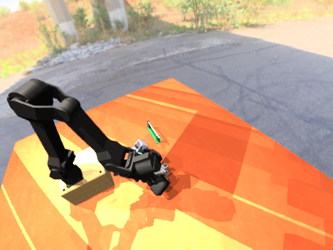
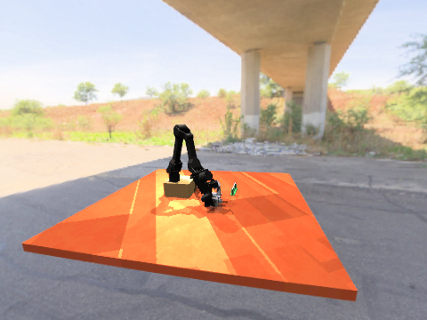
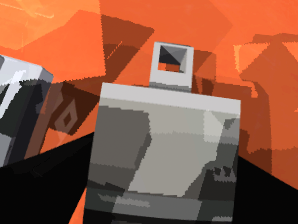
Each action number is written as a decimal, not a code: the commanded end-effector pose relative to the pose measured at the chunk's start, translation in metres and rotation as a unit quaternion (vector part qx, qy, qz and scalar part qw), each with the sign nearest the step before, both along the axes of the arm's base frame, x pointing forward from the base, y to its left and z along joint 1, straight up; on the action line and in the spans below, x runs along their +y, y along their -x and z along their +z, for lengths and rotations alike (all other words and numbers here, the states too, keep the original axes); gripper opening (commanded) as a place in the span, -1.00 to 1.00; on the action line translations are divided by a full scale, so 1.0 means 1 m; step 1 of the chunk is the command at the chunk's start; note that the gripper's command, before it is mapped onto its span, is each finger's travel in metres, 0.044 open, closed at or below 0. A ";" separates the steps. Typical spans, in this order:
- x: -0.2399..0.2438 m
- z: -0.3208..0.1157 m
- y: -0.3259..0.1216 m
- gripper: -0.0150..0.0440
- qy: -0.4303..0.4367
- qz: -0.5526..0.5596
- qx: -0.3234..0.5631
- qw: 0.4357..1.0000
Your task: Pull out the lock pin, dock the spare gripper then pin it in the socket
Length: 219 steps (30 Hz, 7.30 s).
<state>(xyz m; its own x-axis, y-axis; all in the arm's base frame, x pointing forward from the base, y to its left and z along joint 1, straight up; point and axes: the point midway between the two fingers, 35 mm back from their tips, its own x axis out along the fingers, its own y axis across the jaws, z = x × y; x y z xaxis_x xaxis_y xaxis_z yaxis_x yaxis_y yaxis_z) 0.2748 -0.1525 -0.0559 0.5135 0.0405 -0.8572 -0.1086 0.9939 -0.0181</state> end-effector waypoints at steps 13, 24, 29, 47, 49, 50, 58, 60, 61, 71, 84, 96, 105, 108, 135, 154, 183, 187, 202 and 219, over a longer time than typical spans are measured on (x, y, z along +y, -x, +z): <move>-0.001 0.005 -0.001 -0.16 0.000 0.003 -0.001 1.000; -0.005 0.043 -0.006 -0.49 0.001 0.003 -0.002 1.000; -0.005 0.062 -0.006 -0.49 0.001 0.003 -0.002 1.000; 0.001 0.121 0.002 -0.49 0.001 0.003 -0.002 1.000; 0.002 0.114 0.003 -0.49 -0.004 0.001 0.003 1.000; 0.002 0.114 0.003 -0.49 -0.004 0.001 0.003 1.000; 0.005 0.112 0.005 -0.49 -0.020 -0.005 0.009 1.000; 0.010 0.110 0.008 -0.49 -0.043 -0.014 0.017 0.999; 0.012 0.109 0.009 -0.49 -0.054 -0.018 0.021 0.998; 0.034 0.101 0.023 -0.49 -0.169 -0.068 0.065 0.981; 0.064 0.102 0.040 -0.49 -0.320 -0.147 0.134 0.926; 0.089 0.114 0.053 -0.49 -0.454 -0.233 0.207 0.835; 0.105 0.130 0.058 -0.49 -0.548 -0.303 0.269 0.732; 0.108 0.136 0.059 -0.49 -0.575 -0.327 0.289 0.692; 0.115 0.134 0.045 -0.49 -0.627 -0.372 0.330 0.600; 0.114 0.112 0.028 -0.49 -0.627 -0.371 0.329 0.600; 0.113 0.094 0.019 -0.49 -0.624 -0.372 0.332 0.601; 0.113 0.094 0.019 -0.14 -0.624 -0.372 0.332 0.601; 0.113 0.094 0.019 1.00 -0.624 -0.373 0.332 0.601; 0.115 0.127 0.038 1.00 -0.628 -0.375 0.332 0.596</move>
<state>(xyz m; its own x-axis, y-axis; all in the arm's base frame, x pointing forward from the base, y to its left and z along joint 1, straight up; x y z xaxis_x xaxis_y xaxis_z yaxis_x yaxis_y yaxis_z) 0.2407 -0.0378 0.0672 0.3569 0.8370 -0.4148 0.8053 -0.0506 0.5907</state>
